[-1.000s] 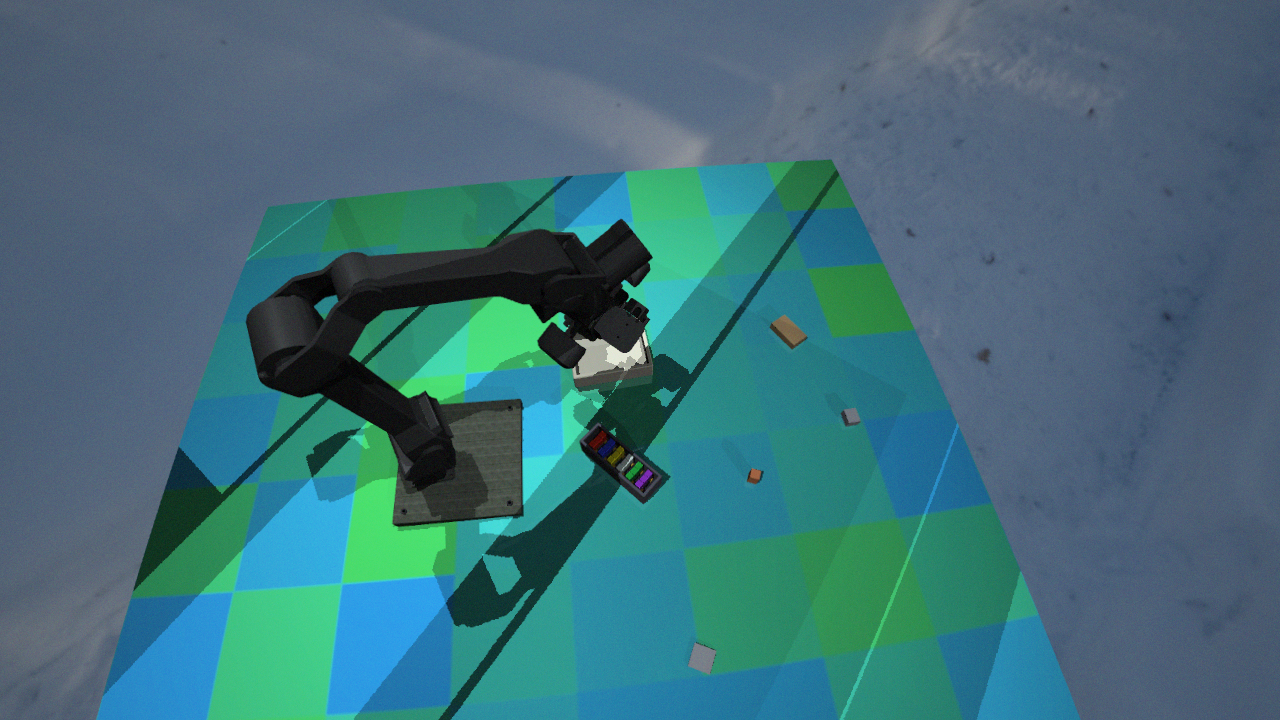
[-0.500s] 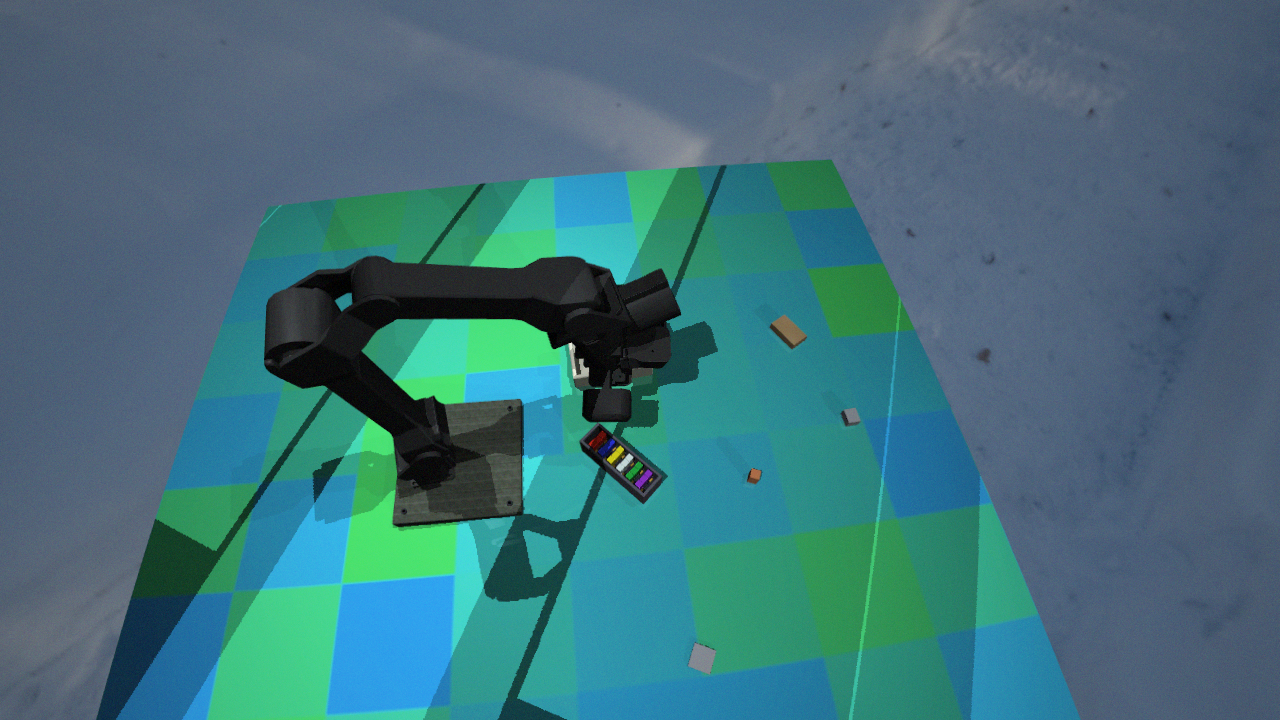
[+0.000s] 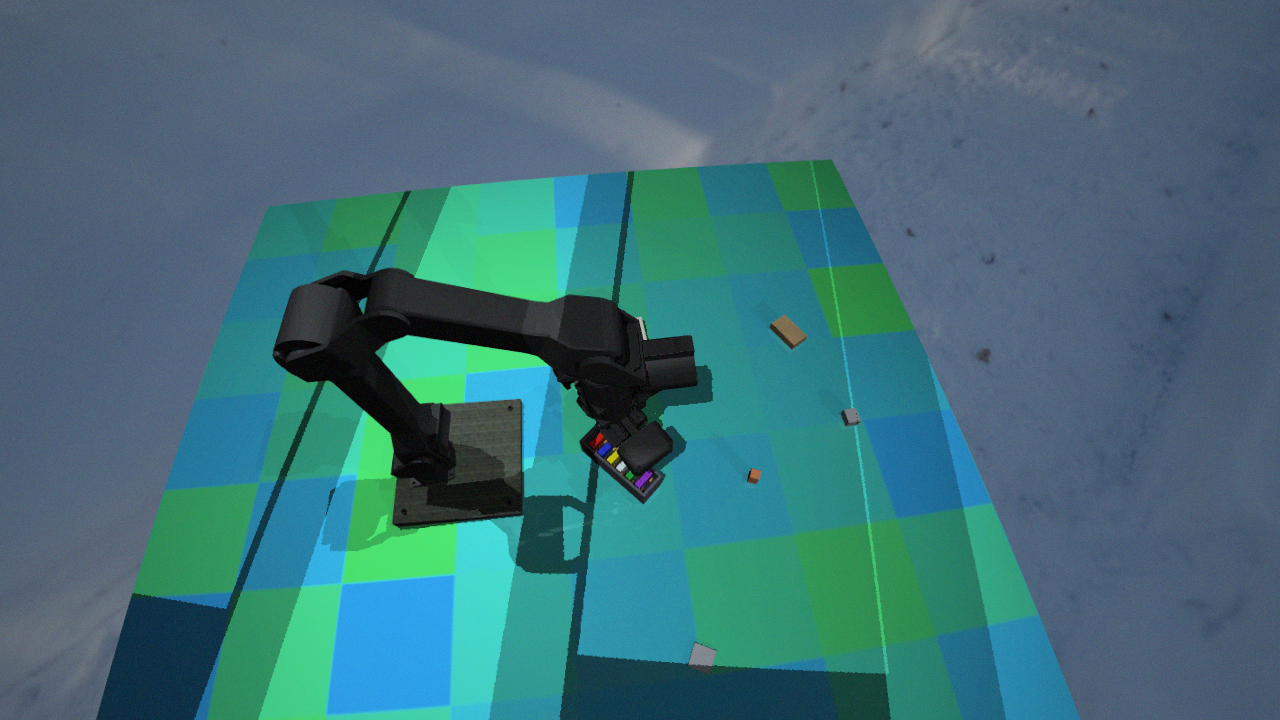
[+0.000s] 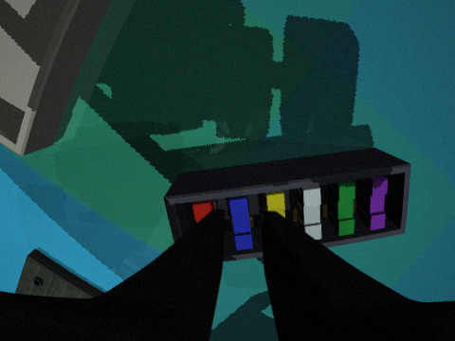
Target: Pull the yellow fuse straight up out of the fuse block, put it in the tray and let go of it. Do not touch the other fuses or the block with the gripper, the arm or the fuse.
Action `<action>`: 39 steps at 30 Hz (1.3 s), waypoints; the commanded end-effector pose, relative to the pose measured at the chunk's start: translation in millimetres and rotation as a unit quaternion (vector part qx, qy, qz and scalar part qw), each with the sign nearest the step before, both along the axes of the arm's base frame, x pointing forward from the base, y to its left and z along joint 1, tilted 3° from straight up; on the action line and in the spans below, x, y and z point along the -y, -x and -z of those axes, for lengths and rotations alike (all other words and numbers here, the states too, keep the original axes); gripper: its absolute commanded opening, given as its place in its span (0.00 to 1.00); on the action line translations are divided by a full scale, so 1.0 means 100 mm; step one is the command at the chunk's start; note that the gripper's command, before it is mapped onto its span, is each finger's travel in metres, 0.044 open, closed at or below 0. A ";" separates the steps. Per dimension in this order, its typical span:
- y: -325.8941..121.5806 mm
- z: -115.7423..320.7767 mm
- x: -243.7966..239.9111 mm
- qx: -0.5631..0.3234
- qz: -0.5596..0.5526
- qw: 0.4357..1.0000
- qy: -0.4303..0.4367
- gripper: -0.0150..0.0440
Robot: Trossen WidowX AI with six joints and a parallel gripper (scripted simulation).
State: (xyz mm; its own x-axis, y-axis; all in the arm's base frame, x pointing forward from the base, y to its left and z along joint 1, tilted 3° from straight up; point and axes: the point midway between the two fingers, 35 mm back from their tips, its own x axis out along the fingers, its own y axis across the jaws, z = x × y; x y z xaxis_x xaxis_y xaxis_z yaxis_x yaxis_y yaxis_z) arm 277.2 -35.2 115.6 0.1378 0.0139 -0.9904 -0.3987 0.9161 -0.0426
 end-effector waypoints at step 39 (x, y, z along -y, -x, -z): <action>0.04 0.30 0.25 -0.030 -0.092 0.995 0.031 0.37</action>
State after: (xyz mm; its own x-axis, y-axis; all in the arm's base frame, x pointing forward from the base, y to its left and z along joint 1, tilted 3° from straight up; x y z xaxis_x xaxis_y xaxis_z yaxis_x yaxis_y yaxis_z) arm 274.2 -59.3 90.6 0.0867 -0.0243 -0.9959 -0.5582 0.8268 -0.0688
